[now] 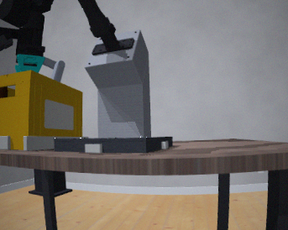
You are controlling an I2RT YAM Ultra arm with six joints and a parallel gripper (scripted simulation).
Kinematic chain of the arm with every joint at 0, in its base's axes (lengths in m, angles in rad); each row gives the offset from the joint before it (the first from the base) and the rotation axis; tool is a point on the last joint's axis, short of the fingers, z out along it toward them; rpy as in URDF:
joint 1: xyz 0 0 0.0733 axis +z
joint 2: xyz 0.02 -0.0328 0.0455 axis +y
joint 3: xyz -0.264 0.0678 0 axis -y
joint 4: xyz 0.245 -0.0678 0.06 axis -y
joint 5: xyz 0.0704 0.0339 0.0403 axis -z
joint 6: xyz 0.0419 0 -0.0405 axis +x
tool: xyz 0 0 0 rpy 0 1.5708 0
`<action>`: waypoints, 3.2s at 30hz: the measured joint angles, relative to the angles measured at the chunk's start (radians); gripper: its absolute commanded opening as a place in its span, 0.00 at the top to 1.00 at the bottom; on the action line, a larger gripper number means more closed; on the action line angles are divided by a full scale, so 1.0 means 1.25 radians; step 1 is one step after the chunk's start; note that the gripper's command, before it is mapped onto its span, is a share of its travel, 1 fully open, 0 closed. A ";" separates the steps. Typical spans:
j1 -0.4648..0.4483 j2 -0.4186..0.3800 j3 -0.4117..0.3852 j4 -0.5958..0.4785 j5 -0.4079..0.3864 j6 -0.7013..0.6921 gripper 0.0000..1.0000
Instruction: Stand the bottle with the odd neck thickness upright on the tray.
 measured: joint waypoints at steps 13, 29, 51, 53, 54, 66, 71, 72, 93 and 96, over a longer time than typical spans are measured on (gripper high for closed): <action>0.000 0.000 0.000 0.000 0.000 0.000 0.39; 0.000 0.000 0.000 0.000 0.000 0.000 0.39; 0.000 0.000 0.000 0.001 0.000 0.001 1.00; 0.000 0.000 0.000 0.001 0.000 0.001 1.00; 0.000 0.000 0.000 0.001 0.000 0.001 1.00; 0.000 0.000 0.000 0.001 0.000 0.001 1.00; 0.000 0.000 0.000 0.001 0.000 0.001 1.00; 0.000 0.000 0.000 0.001 0.000 0.001 1.00; 0.000 0.000 0.000 0.001 0.000 0.001 1.00; 0.000 0.000 0.000 0.001 0.000 0.001 1.00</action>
